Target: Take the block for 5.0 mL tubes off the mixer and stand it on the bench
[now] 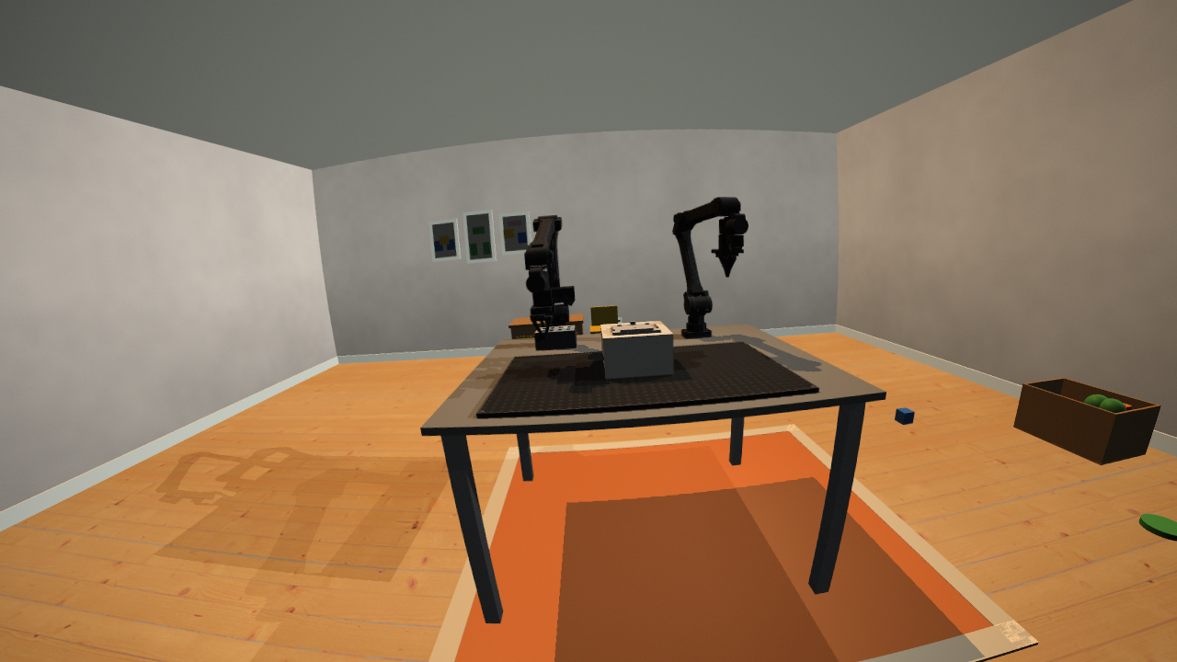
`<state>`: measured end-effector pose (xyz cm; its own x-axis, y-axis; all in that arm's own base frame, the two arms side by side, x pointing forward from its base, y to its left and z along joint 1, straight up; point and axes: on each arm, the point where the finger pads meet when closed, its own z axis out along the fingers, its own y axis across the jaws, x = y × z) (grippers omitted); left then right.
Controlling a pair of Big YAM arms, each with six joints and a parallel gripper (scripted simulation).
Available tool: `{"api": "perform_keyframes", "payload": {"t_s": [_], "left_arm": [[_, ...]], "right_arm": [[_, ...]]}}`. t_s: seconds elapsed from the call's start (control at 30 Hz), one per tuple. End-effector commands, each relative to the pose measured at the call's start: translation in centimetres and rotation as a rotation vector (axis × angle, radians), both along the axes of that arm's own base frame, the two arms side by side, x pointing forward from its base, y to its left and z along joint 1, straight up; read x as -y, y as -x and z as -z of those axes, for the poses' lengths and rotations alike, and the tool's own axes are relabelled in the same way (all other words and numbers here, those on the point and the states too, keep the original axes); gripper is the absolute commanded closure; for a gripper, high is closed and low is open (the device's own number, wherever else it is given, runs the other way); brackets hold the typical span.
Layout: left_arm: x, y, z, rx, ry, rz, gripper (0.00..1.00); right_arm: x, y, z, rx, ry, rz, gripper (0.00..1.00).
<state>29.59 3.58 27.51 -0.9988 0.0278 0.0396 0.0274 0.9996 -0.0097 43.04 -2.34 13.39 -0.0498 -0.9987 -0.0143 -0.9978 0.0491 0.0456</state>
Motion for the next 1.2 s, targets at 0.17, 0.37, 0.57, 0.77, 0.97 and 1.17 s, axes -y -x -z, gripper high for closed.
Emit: {"api": "perform_keyframes", "payload": {"t_s": [0.17, 0.37, 0.57, 0.77, 0.97, 1.17], "left_arm": [[0.2, -0.6, 0.0, 0.009, 0.001, 0.001, 1.00], [0.2, -0.6, 0.0, 0.008, 0.001, 0.001, 1.00], [0.2, -0.6, 0.0, 0.008, 0.001, 0.001, 1.00], [0.2, -0.6, 0.0, 0.007, 0.000, 0.001, 1.00], [0.2, -0.5, 0.0, 0.007, 0.000, 0.001, 1.00], [0.2, -0.5, 0.0, 0.006, 0.000, 0.001, 1.00]], "right_arm": [[-0.6, -3.7, -6.6, 0.156, -0.006, -0.022, 1.00], [-0.5, -3.8, -5.9, 0.139, -0.008, -0.021, 1.00], [0.2, -3.9, -5.2, 0.124, -0.006, -0.004, 1.00], [0.5, -3.9, -4.9, 0.119, -0.006, 0.001, 1.00], [0.0, -3.9, -5.3, 0.127, -0.005, -0.009, 1.00], [-0.8, -4.1, -6.4, 0.167, -0.004, -0.028, 1.00]]}}
